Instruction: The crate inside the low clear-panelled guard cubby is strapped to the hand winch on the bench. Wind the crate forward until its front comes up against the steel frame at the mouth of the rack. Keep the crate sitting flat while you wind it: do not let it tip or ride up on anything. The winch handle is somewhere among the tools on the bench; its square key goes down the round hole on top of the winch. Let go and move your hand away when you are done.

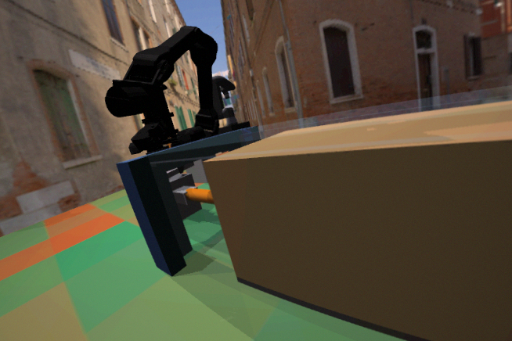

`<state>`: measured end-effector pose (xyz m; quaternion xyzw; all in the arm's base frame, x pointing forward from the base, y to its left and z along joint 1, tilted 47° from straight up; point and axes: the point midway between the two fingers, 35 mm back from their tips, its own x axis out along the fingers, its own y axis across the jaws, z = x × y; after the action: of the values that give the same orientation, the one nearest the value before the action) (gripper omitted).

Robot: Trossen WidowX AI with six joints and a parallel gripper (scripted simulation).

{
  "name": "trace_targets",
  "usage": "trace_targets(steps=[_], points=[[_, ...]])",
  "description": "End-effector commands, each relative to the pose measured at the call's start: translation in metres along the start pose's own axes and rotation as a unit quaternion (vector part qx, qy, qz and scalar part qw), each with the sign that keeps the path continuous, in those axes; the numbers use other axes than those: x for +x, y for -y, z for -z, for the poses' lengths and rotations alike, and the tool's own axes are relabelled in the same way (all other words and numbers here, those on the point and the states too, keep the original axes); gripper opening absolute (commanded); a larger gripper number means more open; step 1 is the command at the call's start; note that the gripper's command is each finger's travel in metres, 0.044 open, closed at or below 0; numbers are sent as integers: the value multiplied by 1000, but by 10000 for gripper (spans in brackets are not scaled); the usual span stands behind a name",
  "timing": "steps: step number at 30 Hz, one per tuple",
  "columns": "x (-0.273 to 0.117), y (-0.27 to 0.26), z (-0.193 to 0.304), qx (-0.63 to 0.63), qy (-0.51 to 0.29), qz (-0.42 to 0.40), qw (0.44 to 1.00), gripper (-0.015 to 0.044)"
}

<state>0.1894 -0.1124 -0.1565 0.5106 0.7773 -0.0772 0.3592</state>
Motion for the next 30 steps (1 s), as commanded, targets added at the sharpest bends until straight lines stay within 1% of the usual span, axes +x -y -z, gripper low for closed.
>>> trace_targets(steps=[1,27,30], points=[[4,2,0,-11,-1,6,1000,0],[4,-2,0,44,-2,1,999,0],[4,-4,0,72,-3,-1,997,0]])
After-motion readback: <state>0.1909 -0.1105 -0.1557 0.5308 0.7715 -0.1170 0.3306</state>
